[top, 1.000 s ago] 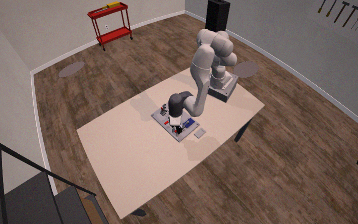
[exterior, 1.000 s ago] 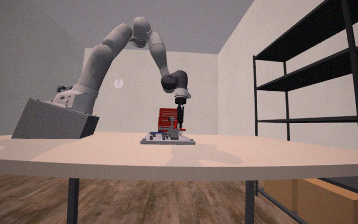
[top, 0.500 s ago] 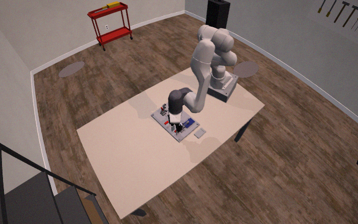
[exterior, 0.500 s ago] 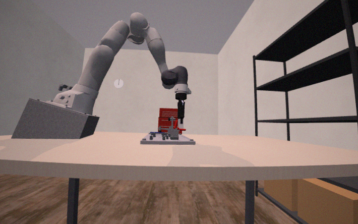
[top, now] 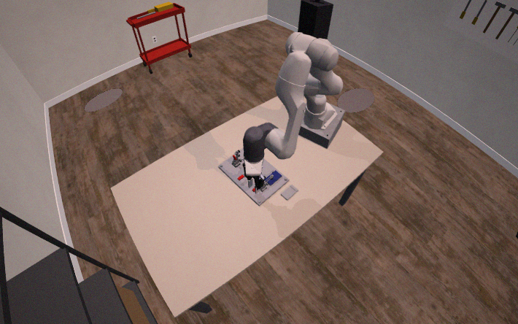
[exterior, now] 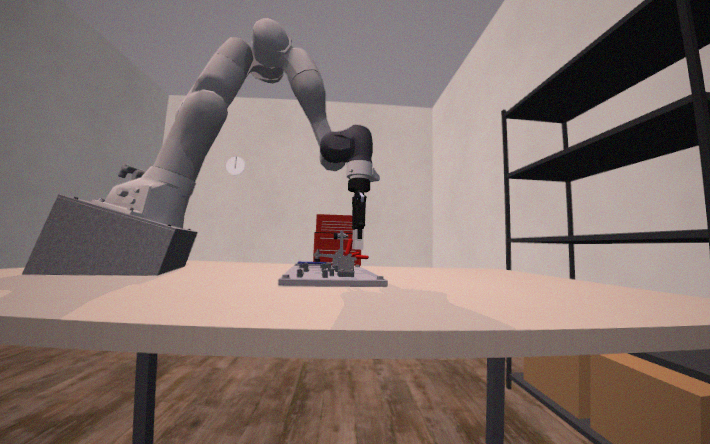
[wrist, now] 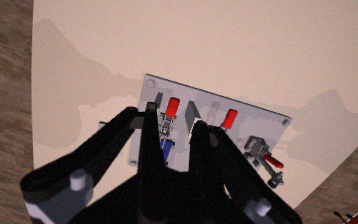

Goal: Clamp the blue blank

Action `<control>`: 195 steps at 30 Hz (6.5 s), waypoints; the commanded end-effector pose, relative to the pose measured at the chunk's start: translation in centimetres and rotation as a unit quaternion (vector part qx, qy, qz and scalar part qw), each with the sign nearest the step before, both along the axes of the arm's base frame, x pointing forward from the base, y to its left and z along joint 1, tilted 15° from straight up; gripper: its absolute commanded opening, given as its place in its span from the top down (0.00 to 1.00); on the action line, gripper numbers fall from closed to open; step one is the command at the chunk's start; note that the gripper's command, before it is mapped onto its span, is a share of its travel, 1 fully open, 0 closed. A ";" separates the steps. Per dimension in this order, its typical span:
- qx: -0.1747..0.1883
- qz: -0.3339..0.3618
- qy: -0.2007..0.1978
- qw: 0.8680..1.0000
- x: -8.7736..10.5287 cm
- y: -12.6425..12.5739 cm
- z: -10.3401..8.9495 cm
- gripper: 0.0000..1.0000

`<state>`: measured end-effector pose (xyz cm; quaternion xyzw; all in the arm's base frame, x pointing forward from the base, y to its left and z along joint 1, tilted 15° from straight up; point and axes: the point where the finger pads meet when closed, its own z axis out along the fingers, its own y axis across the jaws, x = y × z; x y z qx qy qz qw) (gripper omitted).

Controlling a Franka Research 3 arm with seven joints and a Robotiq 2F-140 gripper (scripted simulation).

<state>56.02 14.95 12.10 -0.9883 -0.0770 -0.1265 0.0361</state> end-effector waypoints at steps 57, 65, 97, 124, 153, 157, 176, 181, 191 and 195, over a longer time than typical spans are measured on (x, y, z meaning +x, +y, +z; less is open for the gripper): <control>0.001 -0.008 0.004 1.000 -0.3 -0.1 -0.1 1.00; 0.001 -0.008 0.004 1.000 -0.5 -0.1 -0.2 1.00; 0.001 -0.008 0.004 1.000 -0.8 -0.2 0.9 1.00; 0.001 -0.008 0.004 1.000 -0.8 -0.2 0.1 1.00; 0.001 -0.008 0.004 1.000 -0.7 -0.2 -0.2 1.00; 0.001 -0.008 0.004 1.000 -0.7 -0.2 -0.3 1.00; 0.001 -0.008 0.004 1.000 -0.6 -0.2 -0.5 1.00; 0.001 -0.008 0.004 1.000 -0.6 -0.2 -0.5 1.00; 0.001 -0.008 0.004 1.000 -0.6 -0.1 -0.7 1.00; 0.001 -0.008 0.004 1.000 -0.6 -0.1 -0.7 1.00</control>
